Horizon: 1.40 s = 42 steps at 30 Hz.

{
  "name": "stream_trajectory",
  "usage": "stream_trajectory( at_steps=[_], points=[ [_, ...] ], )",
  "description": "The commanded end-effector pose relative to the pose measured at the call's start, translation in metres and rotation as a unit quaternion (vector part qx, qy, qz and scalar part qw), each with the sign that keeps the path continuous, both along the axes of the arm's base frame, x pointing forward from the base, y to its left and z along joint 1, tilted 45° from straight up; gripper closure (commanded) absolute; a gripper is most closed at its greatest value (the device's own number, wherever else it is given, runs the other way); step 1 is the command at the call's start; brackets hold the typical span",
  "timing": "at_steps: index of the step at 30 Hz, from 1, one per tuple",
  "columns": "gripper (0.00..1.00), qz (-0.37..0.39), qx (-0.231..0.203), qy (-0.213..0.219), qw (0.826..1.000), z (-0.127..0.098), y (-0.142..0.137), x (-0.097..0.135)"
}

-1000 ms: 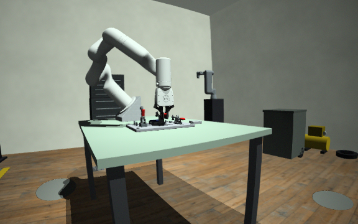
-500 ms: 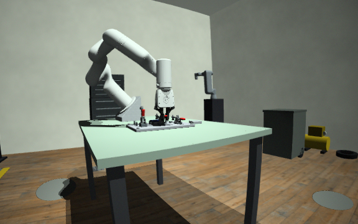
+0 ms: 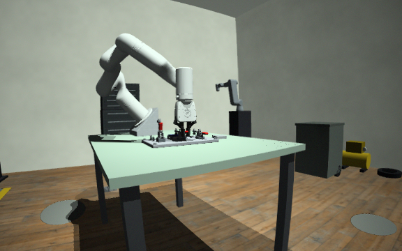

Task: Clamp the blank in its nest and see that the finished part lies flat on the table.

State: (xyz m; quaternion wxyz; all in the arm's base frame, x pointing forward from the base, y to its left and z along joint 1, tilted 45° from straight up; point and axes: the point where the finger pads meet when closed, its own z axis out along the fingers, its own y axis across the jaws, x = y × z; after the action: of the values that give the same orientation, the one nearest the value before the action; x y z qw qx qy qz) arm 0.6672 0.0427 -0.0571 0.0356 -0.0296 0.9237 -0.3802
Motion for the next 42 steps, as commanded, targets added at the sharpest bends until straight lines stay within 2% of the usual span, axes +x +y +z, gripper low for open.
stream_trajectory(
  at_steps=[1, 42],
  points=[
    [1.0, 0.0, 0.0, 0.0, 1.0, -0.0008, -0.0006, 0.0006],
    [1.0, 0.0, 0.0, 0.0, 1.0, -0.0049, -0.0046, 0.0035]
  ],
)
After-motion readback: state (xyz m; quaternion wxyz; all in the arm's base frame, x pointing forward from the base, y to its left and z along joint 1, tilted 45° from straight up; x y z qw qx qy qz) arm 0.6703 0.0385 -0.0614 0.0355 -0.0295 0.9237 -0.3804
